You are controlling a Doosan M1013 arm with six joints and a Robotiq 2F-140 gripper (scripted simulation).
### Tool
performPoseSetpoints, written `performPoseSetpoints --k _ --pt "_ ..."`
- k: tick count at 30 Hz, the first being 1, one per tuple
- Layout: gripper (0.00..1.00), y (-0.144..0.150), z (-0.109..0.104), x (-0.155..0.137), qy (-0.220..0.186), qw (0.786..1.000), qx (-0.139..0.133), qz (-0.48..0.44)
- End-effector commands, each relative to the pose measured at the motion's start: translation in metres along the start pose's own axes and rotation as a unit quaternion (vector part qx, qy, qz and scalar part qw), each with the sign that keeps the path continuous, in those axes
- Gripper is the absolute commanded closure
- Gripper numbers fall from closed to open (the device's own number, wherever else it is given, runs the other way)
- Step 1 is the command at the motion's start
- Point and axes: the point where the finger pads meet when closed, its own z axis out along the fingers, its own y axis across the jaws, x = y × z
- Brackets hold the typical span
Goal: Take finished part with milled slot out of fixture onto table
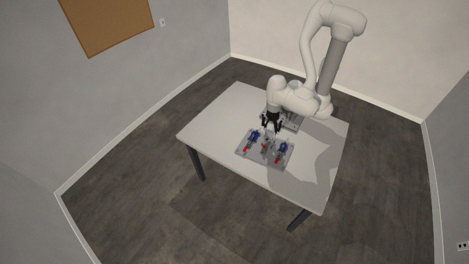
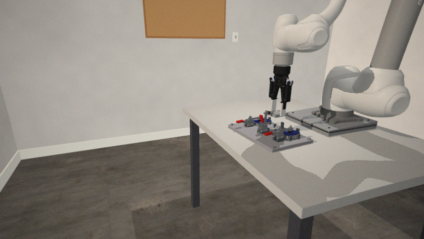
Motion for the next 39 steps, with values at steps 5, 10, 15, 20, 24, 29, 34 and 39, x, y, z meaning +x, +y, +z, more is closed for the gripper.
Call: performPoseSetpoints --k 5,10,15,20,24,29,34,39 --pt "1.0 0.0025 -0.0027 0.0012 0.001 1.0 -0.003 -0.003" --pt "1.0 0.0026 -0.0027 0.0012 0.001 1.0 -0.003 -0.003" --pt "1.0 0.0026 -0.0027 0.0012 0.001 1.0 -0.003 -0.003" --pt "1.0 0.0026 -0.0026 0.0012 0.001 1.0 -0.003 -0.003" --pt "1.0 0.0026 -0.0026 0.0012 0.001 1.0 -0.003 -0.003" --pt "1.0 0.0025 -0.0026 0.0012 0.001 1.0 -0.003 -0.003" --pt "1.0 0.002 -0.0026 0.0012 0.001 1.0 -0.003 -0.003" --pt "1.0 -0.0009 -0.0026 0.0012 0.001 1.0 -0.003 -0.003"
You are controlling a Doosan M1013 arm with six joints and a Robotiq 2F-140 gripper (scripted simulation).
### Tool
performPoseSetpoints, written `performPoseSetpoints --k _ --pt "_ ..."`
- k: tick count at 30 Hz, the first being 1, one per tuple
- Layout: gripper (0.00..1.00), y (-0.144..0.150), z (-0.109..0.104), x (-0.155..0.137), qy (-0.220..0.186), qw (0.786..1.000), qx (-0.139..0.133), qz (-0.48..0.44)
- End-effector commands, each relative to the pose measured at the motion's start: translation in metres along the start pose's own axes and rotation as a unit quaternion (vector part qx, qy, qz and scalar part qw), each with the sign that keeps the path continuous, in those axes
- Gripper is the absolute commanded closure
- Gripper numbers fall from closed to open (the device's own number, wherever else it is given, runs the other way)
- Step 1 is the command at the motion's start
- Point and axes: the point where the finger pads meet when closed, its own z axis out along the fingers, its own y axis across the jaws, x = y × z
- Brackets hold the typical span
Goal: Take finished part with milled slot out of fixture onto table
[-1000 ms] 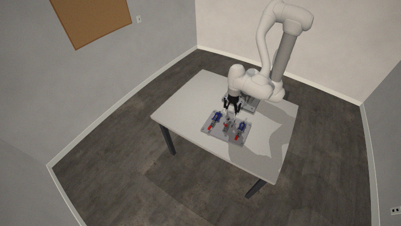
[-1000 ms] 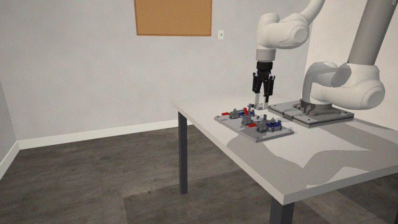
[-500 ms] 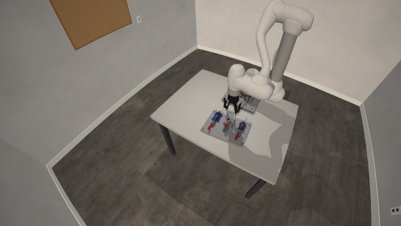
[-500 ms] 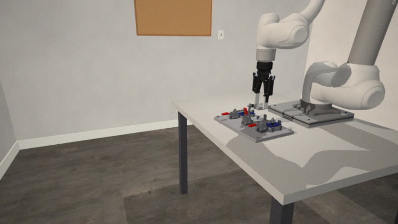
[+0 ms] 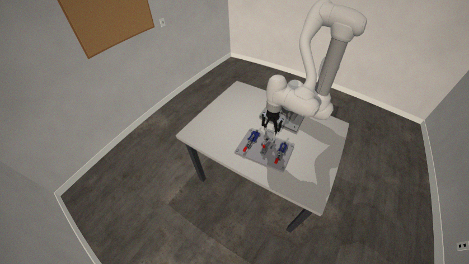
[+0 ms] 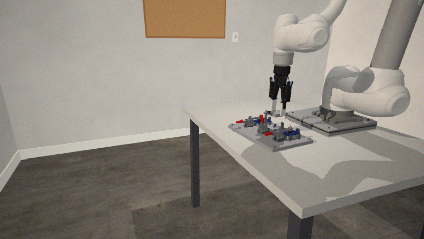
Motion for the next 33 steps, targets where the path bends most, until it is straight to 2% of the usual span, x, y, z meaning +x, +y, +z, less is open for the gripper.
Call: performPoseSetpoints --k 1,14,33 --pt "1.0 -0.001 -0.002 0.001 0.001 1.0 -0.002 -0.002" --pt "1.0 -0.022 -0.002 0.001 0.001 1.0 -0.002 -0.002" --pt "1.0 -0.086 -0.002 0.002 0.002 1.0 -0.002 -0.002"
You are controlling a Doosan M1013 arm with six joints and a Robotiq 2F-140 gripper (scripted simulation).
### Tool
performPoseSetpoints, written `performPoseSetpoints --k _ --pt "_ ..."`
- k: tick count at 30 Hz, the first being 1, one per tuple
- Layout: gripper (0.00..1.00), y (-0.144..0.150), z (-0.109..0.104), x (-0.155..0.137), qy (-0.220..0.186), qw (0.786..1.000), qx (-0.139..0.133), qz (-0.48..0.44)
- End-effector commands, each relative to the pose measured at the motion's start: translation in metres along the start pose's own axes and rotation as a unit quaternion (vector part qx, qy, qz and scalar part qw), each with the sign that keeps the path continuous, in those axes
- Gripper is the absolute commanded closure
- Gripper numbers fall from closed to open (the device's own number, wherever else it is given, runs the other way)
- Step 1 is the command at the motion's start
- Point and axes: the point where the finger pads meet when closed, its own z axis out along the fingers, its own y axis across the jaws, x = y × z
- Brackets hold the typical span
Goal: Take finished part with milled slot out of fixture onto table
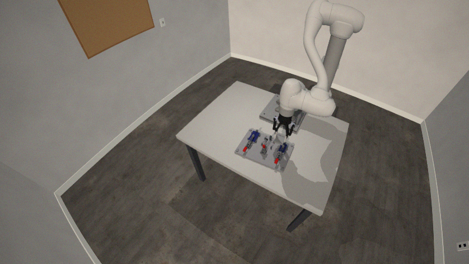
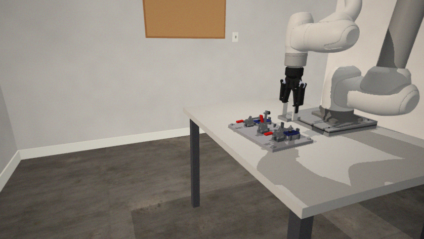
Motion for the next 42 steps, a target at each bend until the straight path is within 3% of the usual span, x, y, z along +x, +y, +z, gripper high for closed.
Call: performPoseSetpoints --k 1,27,42 --pt "1.0 -0.015 -0.001 0.001 0.001 1.0 -0.003 -0.001" --pt "1.0 -0.121 -0.001 0.002 0.001 1.0 -0.002 -0.001" --pt "1.0 -0.152 -0.001 0.002 0.002 1.0 -0.002 -0.001"
